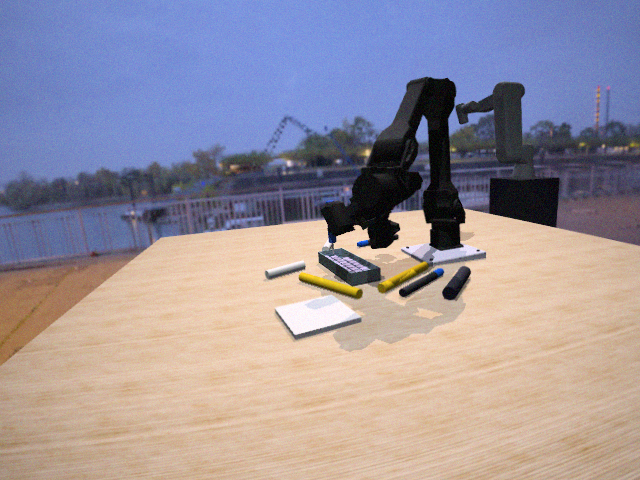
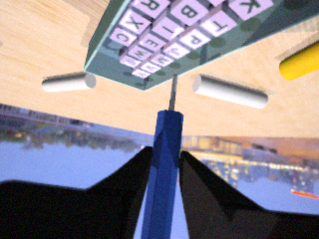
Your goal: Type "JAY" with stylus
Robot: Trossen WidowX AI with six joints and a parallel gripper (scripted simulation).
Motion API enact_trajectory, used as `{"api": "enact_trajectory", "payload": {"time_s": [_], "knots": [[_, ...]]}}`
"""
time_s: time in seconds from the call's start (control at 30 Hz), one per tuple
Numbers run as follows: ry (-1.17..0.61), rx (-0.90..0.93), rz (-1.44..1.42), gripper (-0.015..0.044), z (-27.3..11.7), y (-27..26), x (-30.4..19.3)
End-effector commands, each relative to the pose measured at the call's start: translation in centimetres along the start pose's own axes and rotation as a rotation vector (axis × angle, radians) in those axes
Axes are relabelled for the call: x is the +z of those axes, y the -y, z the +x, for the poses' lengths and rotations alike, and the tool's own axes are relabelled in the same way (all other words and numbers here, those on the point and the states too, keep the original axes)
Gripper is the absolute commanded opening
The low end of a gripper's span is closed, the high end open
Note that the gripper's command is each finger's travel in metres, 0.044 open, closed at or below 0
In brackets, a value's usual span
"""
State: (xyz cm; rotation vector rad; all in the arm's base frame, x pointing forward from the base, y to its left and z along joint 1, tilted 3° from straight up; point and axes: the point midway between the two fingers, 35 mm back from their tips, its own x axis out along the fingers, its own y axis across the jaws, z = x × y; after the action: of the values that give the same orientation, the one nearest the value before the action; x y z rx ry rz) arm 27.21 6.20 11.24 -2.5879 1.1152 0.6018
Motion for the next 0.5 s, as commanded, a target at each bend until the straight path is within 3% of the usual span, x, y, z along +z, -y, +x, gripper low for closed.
{"api": "enact_trajectory", "payload": {"time_s": [0.0,0.47], "knots": [[-0.002,0.004,-0.01,0.0079,0.25,-0.17,0.35],[-0.002,0.004,-0.01,0.0081,0.45,-0.2,0.68]]}}
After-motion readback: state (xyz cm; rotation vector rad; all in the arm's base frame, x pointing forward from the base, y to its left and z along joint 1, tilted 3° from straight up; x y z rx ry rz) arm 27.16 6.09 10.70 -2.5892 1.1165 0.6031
